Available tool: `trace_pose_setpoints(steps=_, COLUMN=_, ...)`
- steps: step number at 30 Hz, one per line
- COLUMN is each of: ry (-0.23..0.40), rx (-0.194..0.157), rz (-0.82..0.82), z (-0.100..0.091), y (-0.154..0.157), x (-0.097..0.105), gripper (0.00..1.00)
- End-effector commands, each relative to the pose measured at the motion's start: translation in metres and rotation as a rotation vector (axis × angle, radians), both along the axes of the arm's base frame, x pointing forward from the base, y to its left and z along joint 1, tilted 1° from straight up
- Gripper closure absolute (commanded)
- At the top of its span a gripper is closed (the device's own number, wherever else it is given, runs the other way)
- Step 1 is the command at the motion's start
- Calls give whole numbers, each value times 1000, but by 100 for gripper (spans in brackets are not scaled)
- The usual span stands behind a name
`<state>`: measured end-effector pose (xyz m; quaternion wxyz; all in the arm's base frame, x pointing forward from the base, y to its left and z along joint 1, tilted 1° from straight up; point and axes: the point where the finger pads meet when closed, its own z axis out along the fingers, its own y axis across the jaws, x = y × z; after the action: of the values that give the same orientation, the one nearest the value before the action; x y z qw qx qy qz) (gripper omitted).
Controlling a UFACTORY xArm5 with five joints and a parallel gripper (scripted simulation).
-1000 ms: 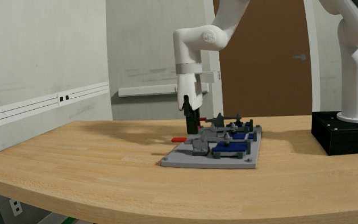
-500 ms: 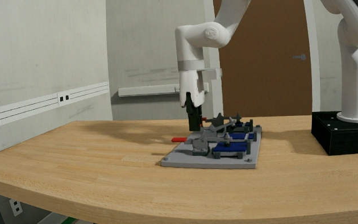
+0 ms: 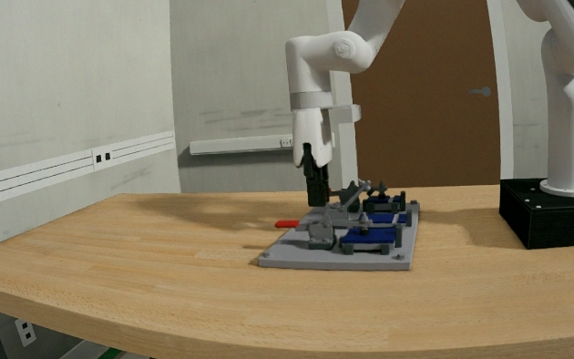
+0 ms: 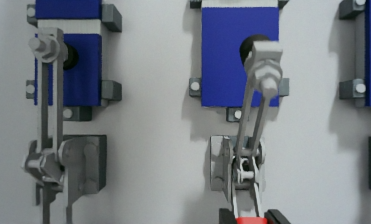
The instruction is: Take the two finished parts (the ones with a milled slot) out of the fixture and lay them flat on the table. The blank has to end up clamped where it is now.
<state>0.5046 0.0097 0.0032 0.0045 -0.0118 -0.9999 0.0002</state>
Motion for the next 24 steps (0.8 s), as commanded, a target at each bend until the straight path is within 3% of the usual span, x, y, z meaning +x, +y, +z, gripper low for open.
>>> trace_pose_setpoints(steps=1, ry=-3, rx=0, rz=0, z=3, y=0, x=-2, gripper=100)
trace_pose_setpoints(steps=24, ry=-3, rx=0, rz=0, z=6, y=0, x=-15, gripper=100)
